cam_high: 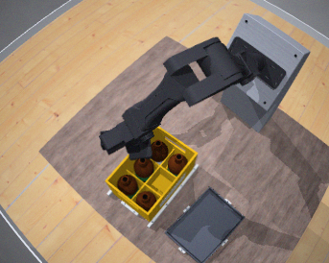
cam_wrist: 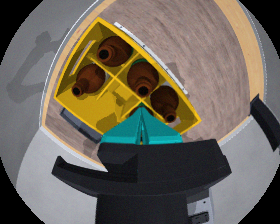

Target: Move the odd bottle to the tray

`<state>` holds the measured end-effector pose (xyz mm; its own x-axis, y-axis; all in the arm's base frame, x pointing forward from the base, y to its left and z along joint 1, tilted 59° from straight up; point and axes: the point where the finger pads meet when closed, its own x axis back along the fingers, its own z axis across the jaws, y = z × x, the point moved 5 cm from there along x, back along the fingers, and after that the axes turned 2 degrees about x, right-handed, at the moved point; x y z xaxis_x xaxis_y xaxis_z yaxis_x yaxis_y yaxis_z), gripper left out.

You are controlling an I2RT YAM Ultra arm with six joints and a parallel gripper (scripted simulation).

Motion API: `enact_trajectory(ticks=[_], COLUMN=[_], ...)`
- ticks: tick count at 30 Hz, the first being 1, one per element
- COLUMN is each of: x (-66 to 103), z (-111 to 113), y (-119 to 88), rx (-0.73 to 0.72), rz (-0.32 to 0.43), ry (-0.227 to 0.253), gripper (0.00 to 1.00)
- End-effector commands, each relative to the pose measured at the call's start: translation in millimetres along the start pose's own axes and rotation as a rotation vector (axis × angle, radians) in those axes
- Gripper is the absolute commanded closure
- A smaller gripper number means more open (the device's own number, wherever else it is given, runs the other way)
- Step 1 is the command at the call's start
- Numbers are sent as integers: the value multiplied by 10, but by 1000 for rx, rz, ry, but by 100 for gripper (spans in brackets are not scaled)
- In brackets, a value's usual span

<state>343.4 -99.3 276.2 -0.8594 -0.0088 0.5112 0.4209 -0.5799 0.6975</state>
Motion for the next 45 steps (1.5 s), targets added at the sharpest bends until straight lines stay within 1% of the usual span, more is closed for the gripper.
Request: enact_trajectory(ticks=[1,29,30,32,36,38,40,42,45], x=[97,91,60,43,44,60,60,93,93], z=[-35,-42,26,163,539,641,641,706,706], y=[16,3,-57,-125,-467,-571,-571,-527,-527], rx=[-1,-4,-3,3,1,-1,-1,-1,-1], rz=[-17,-15,-5,-18,-18,-21,-21,-38,-38], ry=[-10,-14,-4,1,4,7,7,19,19], gripper=[100,100,100,100,100,100,100,100,100])
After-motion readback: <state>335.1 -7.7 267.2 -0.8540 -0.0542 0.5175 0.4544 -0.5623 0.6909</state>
